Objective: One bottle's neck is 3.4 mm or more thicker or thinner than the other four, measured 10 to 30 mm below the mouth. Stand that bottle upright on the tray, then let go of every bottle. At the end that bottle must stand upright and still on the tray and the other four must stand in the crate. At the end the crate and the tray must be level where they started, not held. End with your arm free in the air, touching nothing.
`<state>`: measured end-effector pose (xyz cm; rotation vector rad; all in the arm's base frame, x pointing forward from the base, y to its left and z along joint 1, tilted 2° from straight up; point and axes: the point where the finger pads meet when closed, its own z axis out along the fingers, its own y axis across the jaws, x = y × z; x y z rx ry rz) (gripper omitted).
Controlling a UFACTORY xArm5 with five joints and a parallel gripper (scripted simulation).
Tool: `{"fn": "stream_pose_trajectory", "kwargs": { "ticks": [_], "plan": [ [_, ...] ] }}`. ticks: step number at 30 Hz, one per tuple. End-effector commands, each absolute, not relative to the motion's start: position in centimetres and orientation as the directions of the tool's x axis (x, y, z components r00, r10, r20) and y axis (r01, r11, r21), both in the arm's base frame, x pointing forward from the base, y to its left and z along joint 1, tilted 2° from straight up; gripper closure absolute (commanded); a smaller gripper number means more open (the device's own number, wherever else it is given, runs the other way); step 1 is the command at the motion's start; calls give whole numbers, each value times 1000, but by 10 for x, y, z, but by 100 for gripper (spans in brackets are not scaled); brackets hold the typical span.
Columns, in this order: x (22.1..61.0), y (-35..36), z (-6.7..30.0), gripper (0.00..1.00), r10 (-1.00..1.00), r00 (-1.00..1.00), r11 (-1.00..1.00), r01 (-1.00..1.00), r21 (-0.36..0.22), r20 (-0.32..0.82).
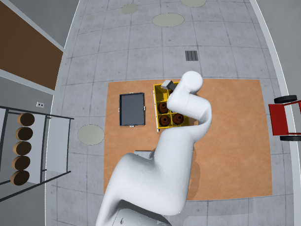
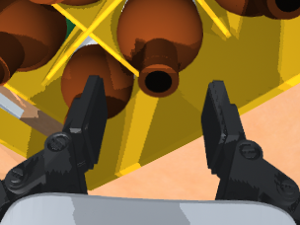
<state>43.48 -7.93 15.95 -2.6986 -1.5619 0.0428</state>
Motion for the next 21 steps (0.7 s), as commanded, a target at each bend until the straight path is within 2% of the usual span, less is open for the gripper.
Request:
{"fn": "stream_pose_trajectory", "kwargs": {
  "ticks": [1,21],
  "plan": [
    [436,-79,159,35,867,498,-498,867,-30,-11],
    [435,-79,139,35,867,498,-498,867,-30,-11]
  ]
}}
